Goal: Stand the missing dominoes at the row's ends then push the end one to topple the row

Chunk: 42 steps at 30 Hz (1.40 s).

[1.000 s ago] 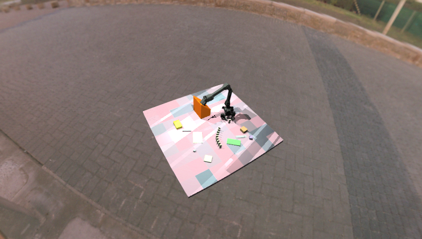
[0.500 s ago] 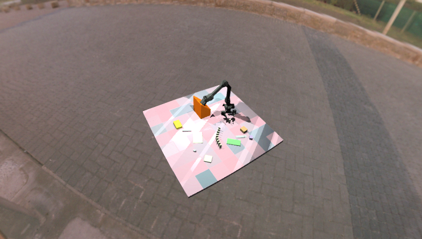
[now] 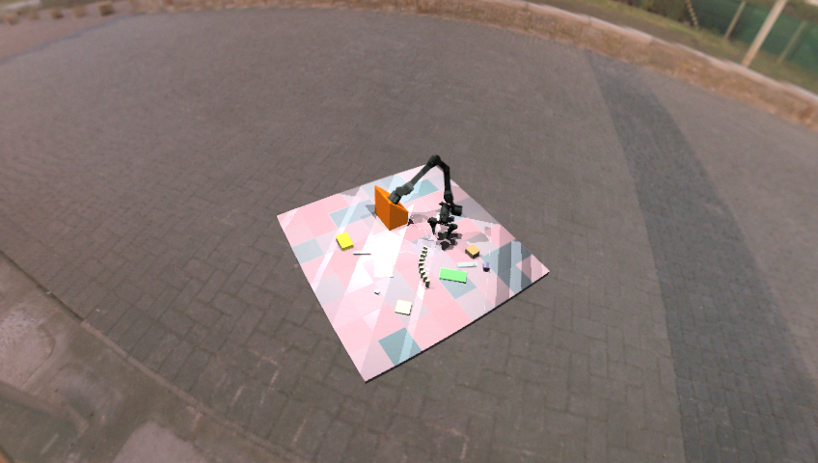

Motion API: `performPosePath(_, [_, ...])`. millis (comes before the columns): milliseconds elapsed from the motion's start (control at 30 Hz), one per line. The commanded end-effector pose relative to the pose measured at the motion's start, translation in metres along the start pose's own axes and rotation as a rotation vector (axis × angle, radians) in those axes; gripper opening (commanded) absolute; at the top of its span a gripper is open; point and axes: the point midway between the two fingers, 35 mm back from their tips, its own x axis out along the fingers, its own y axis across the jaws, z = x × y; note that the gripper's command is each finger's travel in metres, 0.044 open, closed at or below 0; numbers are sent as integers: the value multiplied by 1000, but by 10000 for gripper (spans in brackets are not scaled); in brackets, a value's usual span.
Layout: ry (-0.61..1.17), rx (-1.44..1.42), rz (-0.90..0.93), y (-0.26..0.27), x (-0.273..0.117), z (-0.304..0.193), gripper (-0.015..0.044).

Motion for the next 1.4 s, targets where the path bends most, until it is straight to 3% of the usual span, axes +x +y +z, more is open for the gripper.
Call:
performPosePath(0, [366, -66, 36, -1, -6, 0, 440])
performPosePath(200, [795, -65, 265, 12, -44, 9, 440])
performPosePath(300, [924, -44, 403, 19, -66, 21, 440])
performPosePath(833, [932, -43, 413, 20, -66, 21, 440])
performPosePath(1100, [934, -41, 416, 40, -34, -28, 440])
performPosePath(1367, [935, -41, 416, 42, -32, -32, 440])
